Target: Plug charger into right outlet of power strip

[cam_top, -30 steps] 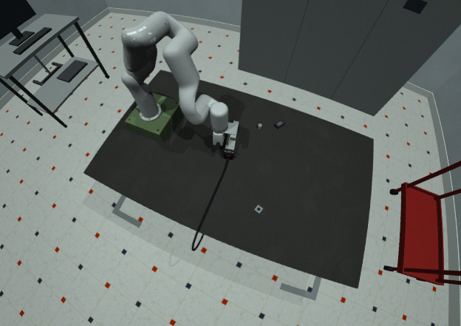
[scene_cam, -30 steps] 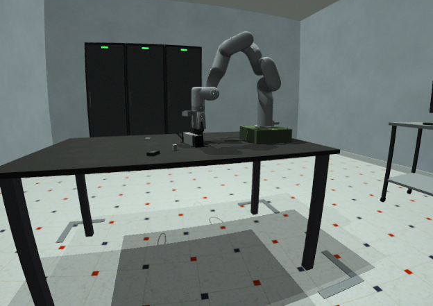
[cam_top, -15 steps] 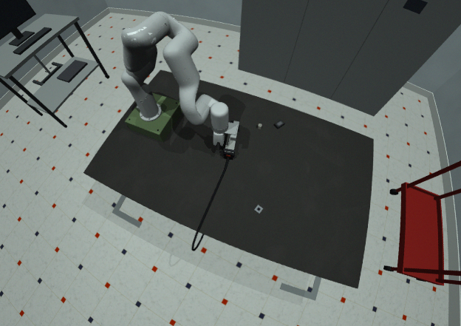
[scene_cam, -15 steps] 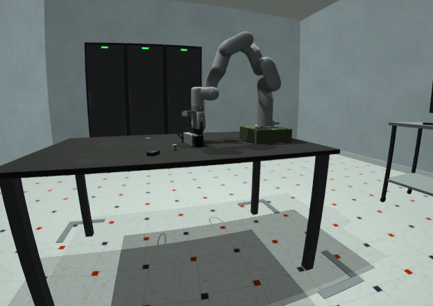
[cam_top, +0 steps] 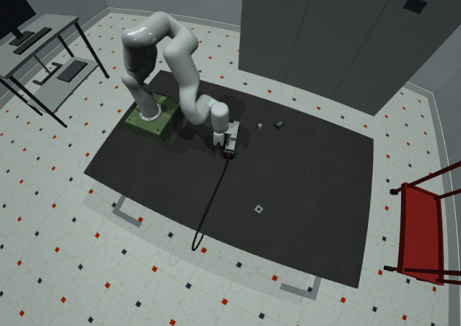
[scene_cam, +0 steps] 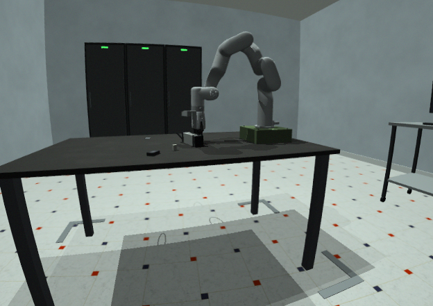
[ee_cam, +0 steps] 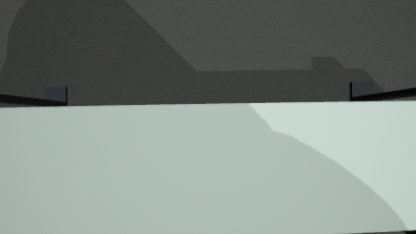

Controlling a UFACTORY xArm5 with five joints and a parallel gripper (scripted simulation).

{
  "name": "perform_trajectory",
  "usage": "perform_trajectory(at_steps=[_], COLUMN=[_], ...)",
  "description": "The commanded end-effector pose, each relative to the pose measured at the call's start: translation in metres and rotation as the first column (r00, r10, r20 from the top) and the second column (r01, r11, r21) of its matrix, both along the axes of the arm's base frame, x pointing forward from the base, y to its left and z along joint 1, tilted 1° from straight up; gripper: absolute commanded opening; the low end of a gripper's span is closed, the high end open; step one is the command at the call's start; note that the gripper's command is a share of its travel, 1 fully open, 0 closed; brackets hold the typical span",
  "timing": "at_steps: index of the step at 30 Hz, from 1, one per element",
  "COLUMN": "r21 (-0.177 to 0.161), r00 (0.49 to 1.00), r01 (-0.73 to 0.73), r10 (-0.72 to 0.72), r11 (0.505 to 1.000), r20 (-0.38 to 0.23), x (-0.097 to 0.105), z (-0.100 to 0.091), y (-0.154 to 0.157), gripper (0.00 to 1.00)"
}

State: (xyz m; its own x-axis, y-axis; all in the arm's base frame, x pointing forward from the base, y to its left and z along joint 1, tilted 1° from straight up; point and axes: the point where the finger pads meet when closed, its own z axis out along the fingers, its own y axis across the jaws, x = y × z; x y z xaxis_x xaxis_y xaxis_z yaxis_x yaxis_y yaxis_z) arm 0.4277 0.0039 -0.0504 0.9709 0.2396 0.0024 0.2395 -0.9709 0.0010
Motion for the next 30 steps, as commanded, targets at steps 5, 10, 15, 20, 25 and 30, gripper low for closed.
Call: perform_trajectory(at_steps=[5, 10, 15, 20, 25, 30], r21=[0.001, 0.001, 0.001, 0.000, 0.000, 0.000], r00=[1.000, 1.000, 1.000, 1.000, 1.000, 1.000], r01=[-0.001, -0.001, -0.001, -0.001, -0.002, -0.002], r10=[0.001, 0.001, 0.001, 0.001, 0.002, 0.002], r11=[1.000, 1.000, 1.000, 1.000, 1.000, 1.000], r20=[0.012, 0.012, 0.012, 0.012, 0.009, 0.002], x=[0.0046, 0.0046, 0.0046, 0.0047, 0.0052, 0.0063], z=[0.0025, 0.0025, 0.0025, 0.0025, 0.0025, 0.0026], y=[0.0006, 0.0006, 0.0006, 0.0006, 0.0008, 0.0010], gripper=[0.00, 0.00, 0.00, 0.00, 0.00, 0.00])
